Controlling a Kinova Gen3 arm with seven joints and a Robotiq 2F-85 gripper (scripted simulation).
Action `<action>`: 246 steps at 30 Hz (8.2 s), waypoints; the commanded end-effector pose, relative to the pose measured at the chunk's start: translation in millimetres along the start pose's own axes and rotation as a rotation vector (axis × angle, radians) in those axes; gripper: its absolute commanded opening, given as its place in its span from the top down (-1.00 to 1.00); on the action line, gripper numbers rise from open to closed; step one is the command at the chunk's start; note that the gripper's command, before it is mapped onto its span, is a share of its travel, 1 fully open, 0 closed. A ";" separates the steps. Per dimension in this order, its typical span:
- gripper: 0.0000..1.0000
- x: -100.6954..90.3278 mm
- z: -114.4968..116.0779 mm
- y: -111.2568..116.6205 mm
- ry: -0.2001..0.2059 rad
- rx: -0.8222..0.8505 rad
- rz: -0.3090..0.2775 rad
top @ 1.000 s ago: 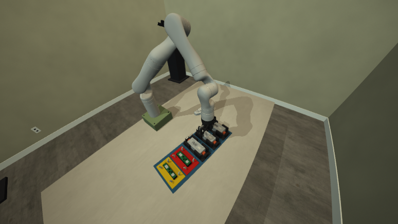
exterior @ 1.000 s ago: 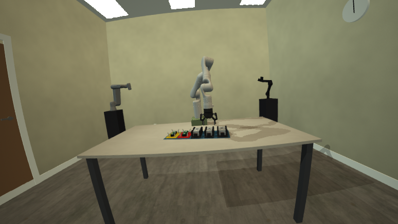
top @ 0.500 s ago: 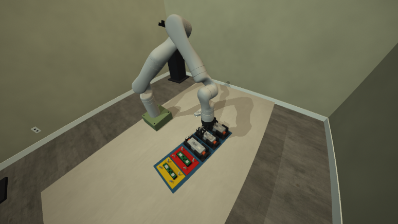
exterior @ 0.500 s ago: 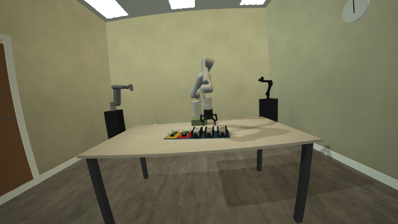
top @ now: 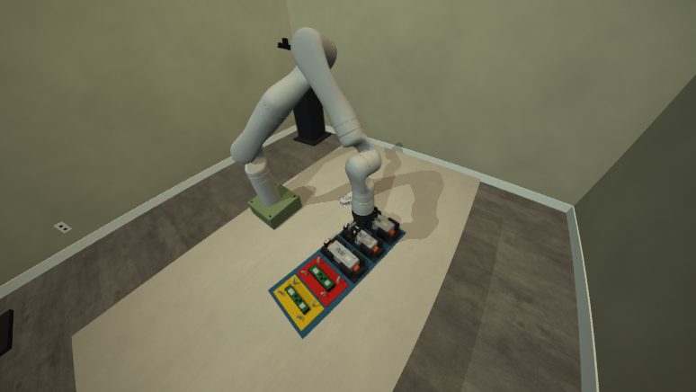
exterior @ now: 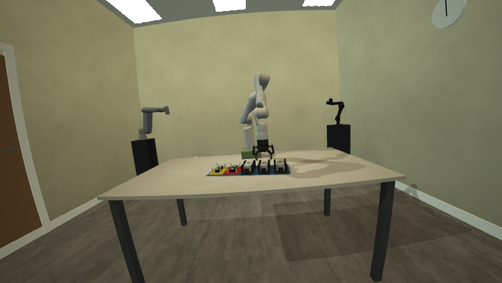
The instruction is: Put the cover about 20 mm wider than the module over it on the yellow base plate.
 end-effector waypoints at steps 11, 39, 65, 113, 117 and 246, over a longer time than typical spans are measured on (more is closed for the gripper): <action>-1.00 8.5 0.2 -0.5 -0.001 0.000 -0.001; -1.00 25.5 0.2 -0.5 -0.001 0.000 -0.001; -1.00 38.5 0.2 -0.5 -0.001 0.000 -0.002; 1.00 38.4 0.2 -0.5 -0.001 0.000 -0.002; 1.00 38.4 0.2 -0.5 -0.001 0.000 -0.002; -1.00 -21.6 0.2 -0.4 -0.001 0.000 -0.002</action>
Point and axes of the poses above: the point where the finger pads meet when closed, its own x axis out along the fingers, its own z axis across the jaws, y = z × x, the point moved 2 cm from there along -x, back along the fingers, and after that the axes turned 2 degrees about -x, right-handed, at the moved point
